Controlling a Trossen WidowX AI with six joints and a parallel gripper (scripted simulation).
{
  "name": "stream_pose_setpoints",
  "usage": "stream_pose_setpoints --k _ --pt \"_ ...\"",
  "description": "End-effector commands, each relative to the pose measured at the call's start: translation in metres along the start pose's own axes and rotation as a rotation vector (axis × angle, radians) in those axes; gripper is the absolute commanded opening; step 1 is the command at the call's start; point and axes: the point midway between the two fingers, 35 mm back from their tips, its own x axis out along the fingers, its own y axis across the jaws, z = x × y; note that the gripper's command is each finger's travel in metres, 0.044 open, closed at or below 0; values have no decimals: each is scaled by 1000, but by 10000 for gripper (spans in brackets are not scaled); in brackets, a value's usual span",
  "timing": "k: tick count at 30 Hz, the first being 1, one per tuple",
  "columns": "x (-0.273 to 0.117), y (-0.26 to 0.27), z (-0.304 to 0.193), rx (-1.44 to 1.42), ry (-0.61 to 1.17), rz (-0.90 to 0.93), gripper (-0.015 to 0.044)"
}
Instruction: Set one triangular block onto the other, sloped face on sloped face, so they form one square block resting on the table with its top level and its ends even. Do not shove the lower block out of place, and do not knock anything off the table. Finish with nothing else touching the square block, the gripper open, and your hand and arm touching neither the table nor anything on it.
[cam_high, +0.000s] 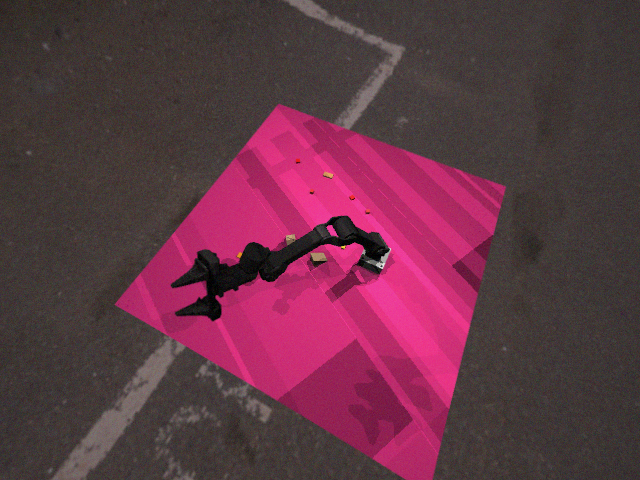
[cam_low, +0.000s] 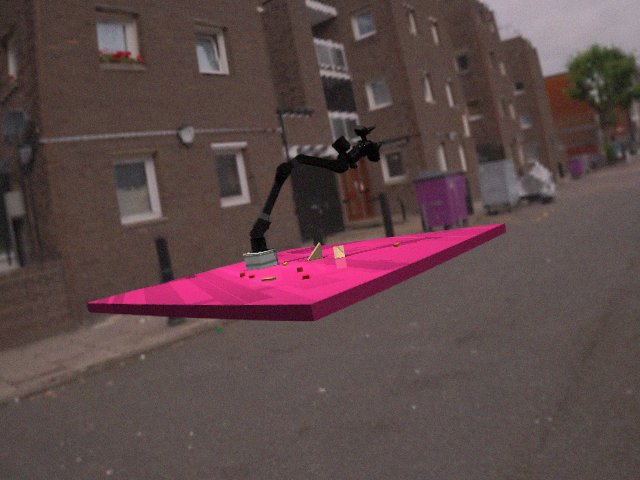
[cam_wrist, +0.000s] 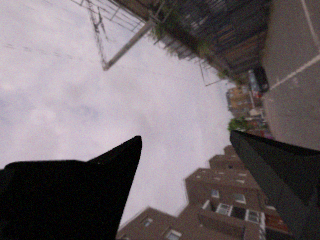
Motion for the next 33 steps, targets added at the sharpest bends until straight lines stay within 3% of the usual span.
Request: stream_pose_setpoints --k 1,7,16,24,33 --pt "0 -1 3 -16 -5 -7 426" --pt "-22 -35 88 -496 -120 -277 440" --pt "-64 -60 166 -903 -119 -584 440" --pt "-113 -75 223 -1186 -21 -852 440" --pt "-183 -86 277 -1434 214 -1140 440"
